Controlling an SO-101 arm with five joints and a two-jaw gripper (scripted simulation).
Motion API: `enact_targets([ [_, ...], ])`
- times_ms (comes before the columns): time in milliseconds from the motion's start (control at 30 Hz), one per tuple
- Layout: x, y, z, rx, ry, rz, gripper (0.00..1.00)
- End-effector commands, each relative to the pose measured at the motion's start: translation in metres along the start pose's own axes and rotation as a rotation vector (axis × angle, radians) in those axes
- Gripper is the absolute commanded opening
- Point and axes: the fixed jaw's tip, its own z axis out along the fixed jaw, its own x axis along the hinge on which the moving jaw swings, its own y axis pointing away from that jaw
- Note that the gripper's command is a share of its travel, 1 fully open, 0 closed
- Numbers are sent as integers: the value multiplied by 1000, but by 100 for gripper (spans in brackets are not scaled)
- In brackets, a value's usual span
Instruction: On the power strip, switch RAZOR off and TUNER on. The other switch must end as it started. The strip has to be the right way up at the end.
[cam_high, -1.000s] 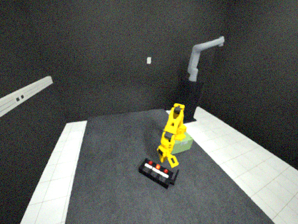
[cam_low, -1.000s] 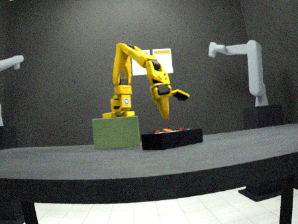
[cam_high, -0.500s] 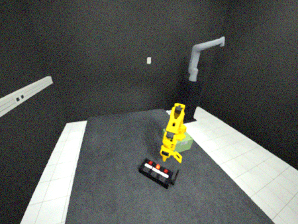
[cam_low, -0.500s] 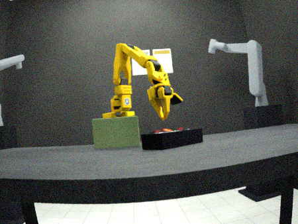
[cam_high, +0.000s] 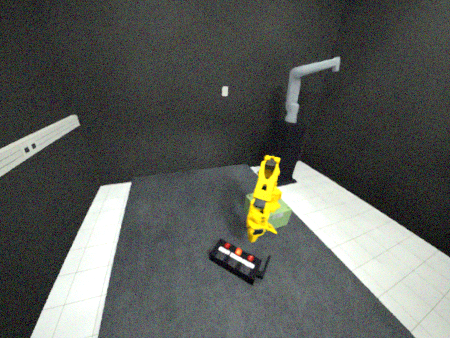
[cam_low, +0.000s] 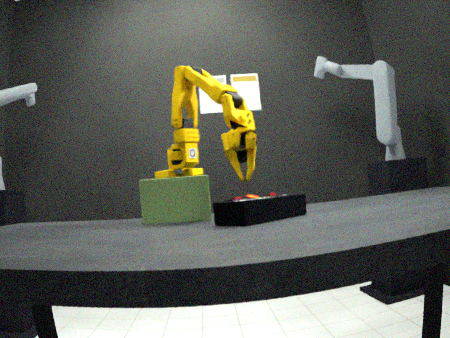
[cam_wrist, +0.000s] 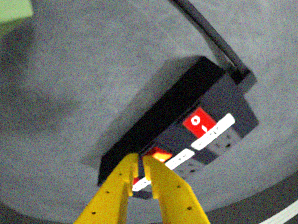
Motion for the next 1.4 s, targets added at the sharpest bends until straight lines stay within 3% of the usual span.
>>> enact_targets([
  [0, -5, 2, -1, -7, -12, -194, 0],
  [367, -12, 4, -2, -17, -38, -711, 0],
  [433, -12, 4, -2, -17, -38, -711, 0],
  [933, -21, 6, -2, -14, -79, -1344, 0],
  [1000, -21, 6, -2, -14, -79, -1344, 0],
  [1367, -28, 6, -2, -2, -107, -1721, 0],
])
